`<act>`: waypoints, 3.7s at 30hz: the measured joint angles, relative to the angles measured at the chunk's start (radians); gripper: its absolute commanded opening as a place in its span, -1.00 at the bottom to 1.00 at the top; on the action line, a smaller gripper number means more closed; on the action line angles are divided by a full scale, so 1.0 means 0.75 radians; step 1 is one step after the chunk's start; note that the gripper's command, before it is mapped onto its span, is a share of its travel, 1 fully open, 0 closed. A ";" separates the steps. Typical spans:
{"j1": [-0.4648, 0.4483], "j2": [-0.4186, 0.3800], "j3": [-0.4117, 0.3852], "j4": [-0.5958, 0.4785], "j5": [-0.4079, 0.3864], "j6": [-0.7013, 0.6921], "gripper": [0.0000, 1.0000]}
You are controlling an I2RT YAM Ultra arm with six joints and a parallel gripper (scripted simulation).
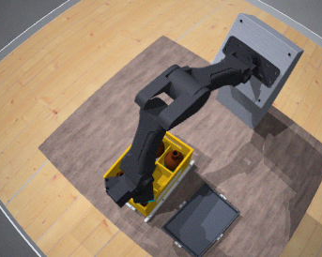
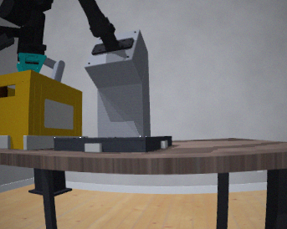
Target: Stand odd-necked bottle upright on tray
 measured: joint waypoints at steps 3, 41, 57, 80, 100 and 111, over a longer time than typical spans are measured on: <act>0.000 0.001 0.002 0.002 0.001 0.000 0.21; 0.000 0.027 0.021 0.028 0.001 0.000 0.21; 0.000 0.027 0.021 0.028 0.001 0.000 0.21; 0.001 0.027 0.021 0.029 0.001 0.001 -1.00; 0.000 0.027 0.021 0.030 0.000 0.001 -1.00; 0.000 0.027 0.021 0.030 0.000 0.001 -1.00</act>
